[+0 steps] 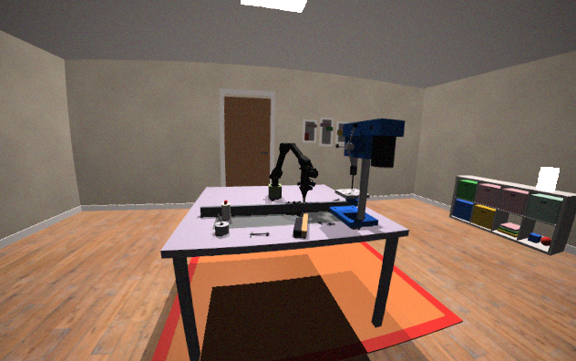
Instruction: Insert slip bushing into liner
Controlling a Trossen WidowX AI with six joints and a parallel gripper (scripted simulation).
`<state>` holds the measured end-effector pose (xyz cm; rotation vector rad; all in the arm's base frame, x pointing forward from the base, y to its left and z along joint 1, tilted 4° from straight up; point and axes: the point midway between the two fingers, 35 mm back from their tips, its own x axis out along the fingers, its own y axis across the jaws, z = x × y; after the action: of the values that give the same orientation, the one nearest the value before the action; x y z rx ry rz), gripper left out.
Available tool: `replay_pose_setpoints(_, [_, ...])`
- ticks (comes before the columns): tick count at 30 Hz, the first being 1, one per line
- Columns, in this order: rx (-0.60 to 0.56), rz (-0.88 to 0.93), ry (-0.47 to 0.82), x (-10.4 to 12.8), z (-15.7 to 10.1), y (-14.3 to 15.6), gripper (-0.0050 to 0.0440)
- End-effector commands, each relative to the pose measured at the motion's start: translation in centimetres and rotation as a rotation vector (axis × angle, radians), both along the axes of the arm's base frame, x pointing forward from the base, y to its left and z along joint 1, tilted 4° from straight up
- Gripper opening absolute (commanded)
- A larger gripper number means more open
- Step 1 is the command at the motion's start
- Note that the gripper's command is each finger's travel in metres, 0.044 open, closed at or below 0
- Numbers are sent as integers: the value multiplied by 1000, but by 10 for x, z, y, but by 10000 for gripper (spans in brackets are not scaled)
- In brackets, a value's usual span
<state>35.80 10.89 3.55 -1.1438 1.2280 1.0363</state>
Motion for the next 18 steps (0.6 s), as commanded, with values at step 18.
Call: replay_pose_setpoints(18, [7, 1, -20, 3, 6, 1, -50])
